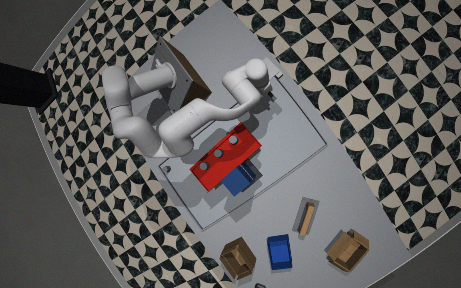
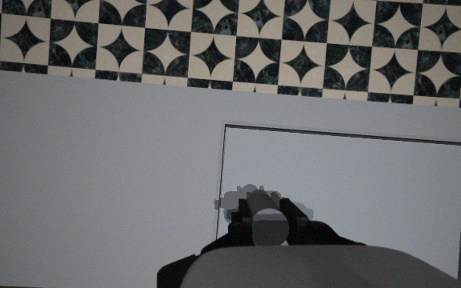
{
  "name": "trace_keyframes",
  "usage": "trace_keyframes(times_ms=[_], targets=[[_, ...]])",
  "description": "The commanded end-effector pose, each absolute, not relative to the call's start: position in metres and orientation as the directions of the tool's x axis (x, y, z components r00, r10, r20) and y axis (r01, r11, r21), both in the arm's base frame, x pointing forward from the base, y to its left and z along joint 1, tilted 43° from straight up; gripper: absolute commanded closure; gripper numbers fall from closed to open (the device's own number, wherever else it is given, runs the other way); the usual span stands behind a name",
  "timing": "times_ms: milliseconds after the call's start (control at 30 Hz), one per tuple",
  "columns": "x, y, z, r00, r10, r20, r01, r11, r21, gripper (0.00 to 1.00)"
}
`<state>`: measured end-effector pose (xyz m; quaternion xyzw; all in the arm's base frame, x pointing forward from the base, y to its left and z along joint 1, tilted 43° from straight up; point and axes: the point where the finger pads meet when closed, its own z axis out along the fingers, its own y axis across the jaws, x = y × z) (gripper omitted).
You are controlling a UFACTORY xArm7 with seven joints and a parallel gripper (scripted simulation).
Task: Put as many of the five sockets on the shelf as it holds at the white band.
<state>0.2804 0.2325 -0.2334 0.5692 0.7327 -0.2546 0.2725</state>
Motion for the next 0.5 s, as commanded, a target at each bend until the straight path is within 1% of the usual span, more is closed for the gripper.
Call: trace_keyframes(times_ms=[0, 467], targets=[[0.271, 0.248, -0.217, -0.204, 0.7, -0.685, 0.973, 0.225, -0.061, 1.0], [0.243, 0.283, -0.173, -0.204, 0.7, -0.685, 0.973, 0.225, -0.061, 1.0]])
